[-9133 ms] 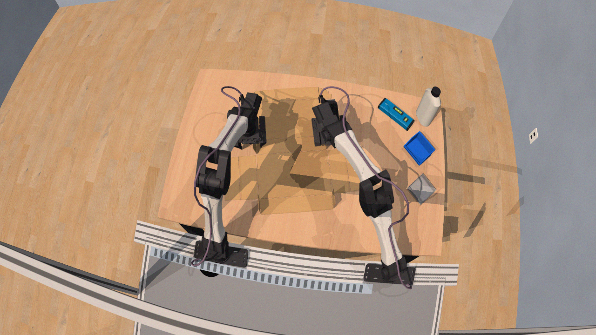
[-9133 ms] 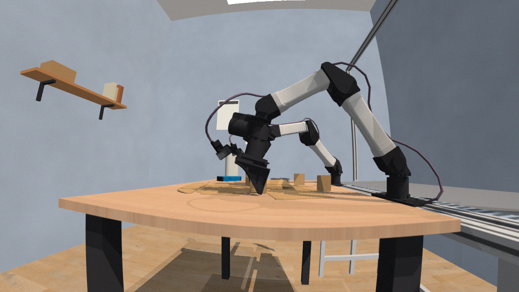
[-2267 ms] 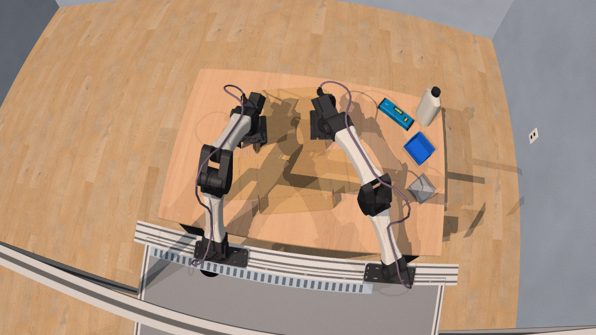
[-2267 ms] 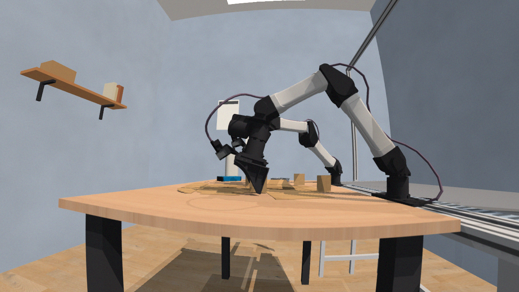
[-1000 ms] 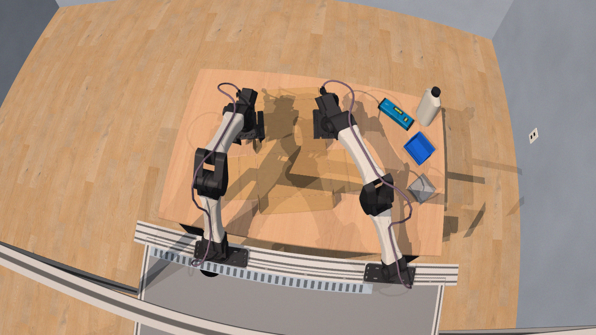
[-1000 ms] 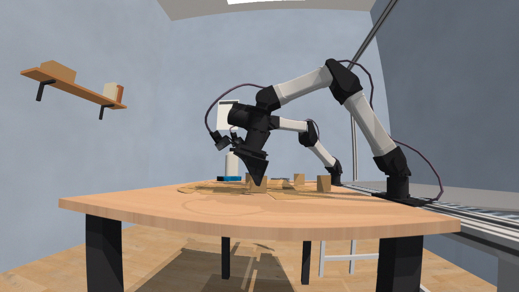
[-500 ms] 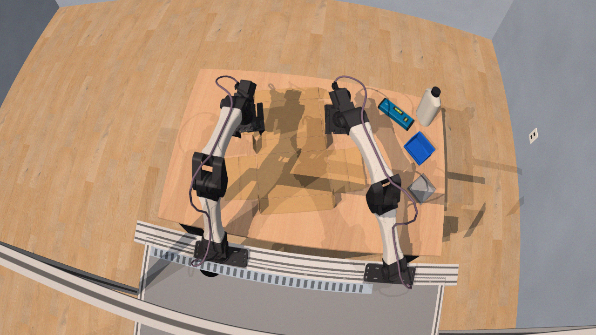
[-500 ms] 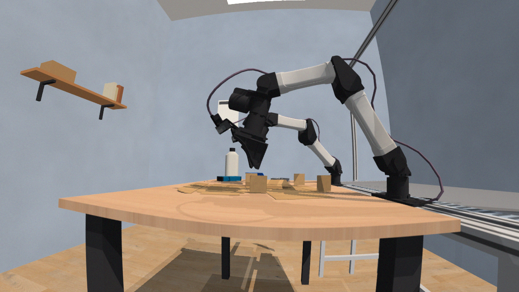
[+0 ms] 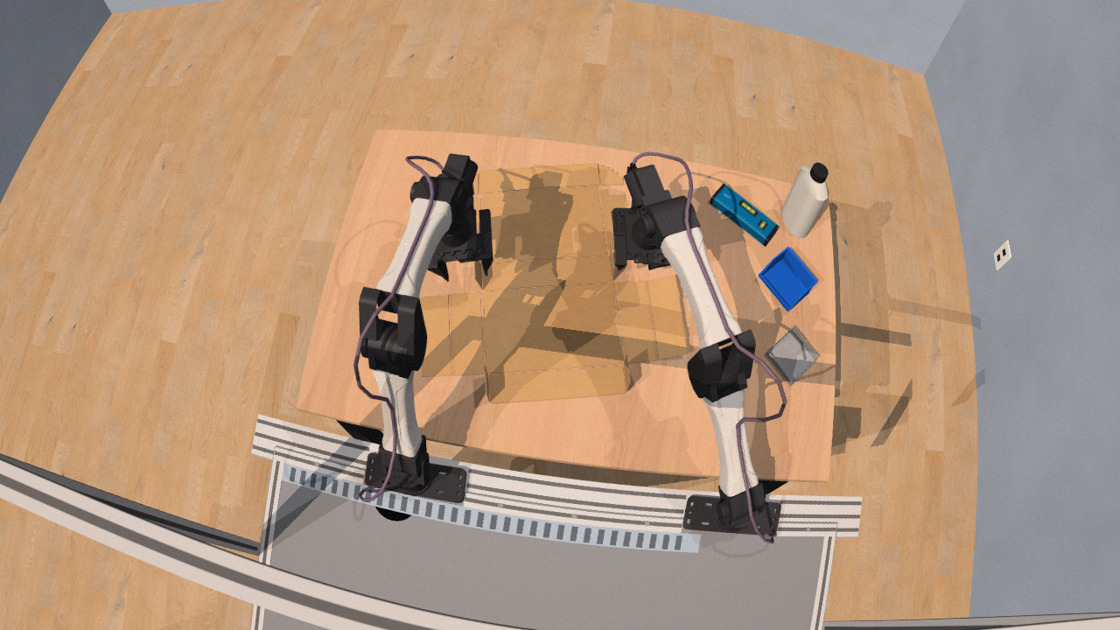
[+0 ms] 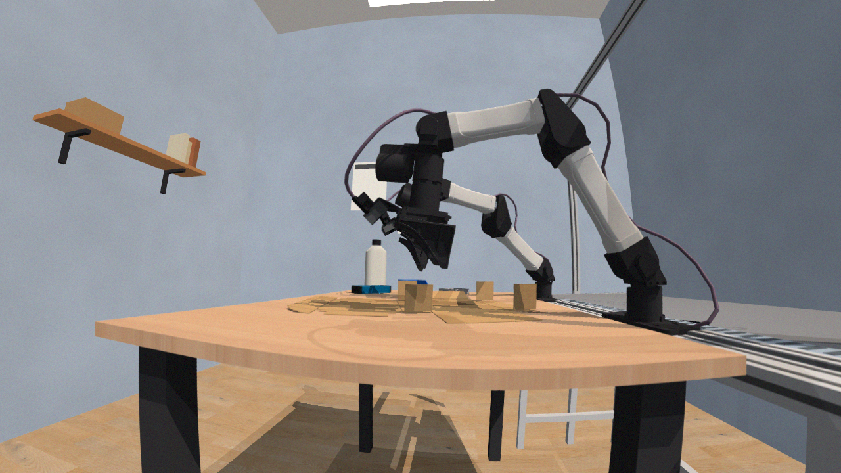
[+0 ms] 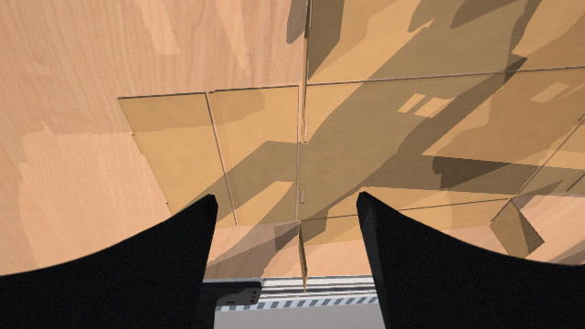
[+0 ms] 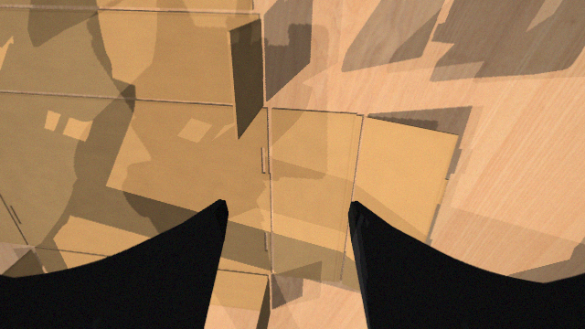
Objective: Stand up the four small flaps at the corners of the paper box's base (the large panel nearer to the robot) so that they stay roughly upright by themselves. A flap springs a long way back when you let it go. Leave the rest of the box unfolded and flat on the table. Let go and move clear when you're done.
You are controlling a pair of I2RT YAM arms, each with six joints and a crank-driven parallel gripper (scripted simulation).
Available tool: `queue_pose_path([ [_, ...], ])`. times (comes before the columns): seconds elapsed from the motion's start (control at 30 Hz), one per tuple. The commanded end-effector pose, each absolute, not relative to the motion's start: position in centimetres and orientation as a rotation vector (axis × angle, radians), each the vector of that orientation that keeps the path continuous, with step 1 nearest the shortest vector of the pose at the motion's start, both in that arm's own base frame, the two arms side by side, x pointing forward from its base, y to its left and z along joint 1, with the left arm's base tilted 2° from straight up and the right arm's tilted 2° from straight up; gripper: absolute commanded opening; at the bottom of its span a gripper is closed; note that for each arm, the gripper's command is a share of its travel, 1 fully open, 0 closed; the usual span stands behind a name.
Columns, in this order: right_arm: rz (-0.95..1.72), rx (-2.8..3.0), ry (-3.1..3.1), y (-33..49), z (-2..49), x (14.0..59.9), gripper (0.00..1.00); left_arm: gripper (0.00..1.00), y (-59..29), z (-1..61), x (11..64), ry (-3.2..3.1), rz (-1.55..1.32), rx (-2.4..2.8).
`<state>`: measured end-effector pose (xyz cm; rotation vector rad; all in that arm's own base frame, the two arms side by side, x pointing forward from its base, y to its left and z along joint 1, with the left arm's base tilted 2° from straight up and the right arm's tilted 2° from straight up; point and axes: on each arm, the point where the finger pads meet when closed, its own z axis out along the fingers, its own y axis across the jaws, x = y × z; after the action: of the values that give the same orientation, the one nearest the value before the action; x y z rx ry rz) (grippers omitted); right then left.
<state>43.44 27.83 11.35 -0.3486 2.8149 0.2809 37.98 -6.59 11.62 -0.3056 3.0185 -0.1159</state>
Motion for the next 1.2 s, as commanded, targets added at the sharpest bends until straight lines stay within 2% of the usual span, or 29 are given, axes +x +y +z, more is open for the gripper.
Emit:
queue_pose_path([
  [0.0, 0.232, -0.388, 3.017, 25.8, 12.0, 40.2, 0.67, 0.81, -7.2, 12.4, 33.1, 3.102, -0.139, -0.283],
  [0.3, 0.235, -0.428, 3.126, 22.6, 13.7, 32.7, 0.81, 0.81, -7.4, 12.4, 26.2, 3.083, -0.145, -0.291],
  [0.4, 0.248, -0.438, 3.1, 22.8, 13.6, 32.3, 0.81, 0.81, -7.4, 12.4, 25.4, 3.083, -0.142, -0.291],
  [0.9, 0.231, -0.417, 3.114, 18.0, 13.6, 20.8, 0.81, 0.81, -7.1, 12.8, 12.4, 3.114, -0.104, -0.297],
  [1.17, 0.227, -0.417, 3.116, 17.0, 13.5, 18.1, 0.81, 0.81, -7.1, 12.8, 9.1, 3.117, -0.103, -0.298],
])
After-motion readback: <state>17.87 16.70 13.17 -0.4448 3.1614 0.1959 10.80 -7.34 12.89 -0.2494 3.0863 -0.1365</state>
